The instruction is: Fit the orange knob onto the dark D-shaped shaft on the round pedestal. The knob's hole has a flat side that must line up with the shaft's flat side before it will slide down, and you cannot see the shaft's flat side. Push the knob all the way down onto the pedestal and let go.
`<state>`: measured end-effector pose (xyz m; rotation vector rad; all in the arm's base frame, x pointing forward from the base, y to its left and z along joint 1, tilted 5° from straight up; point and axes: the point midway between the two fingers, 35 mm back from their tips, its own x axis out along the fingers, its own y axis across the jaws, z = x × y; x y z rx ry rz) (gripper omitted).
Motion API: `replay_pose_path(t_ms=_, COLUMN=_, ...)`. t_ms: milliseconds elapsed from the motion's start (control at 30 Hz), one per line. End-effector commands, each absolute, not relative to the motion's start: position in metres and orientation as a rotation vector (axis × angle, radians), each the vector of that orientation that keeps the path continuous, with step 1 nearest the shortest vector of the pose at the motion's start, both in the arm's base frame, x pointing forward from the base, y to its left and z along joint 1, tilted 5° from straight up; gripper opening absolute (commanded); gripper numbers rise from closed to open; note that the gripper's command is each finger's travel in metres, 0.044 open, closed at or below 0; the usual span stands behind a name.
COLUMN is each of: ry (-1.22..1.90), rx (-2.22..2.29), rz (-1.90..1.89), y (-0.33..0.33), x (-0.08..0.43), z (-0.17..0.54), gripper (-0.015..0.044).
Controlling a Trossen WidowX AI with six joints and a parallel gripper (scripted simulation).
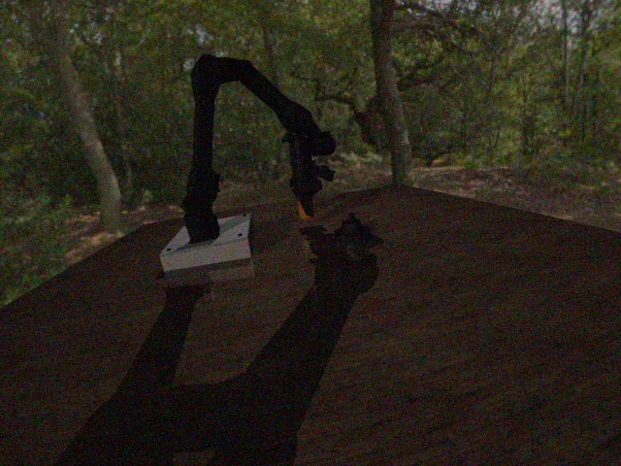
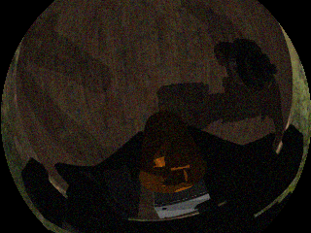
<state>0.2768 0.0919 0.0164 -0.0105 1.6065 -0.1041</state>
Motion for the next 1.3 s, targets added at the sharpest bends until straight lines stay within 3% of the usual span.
replay_pose_path(t_ms=0, ry=1.582, rx=0.003, rz=-0.096, y=0.096, x=0.285, z=0.042, gripper=0.0000)
replay_pose_path(t_ms=433, ry=1.583, rx=0.003, rz=-0.096, y=0.098, x=0.278, z=0.123, gripper=0.0000)
replay_pose_path(t_ms=1267, ry=1.578, rx=0.000, rz=-0.099, y=0.048, x=0.310, z=0.112, gripper=0.0000)
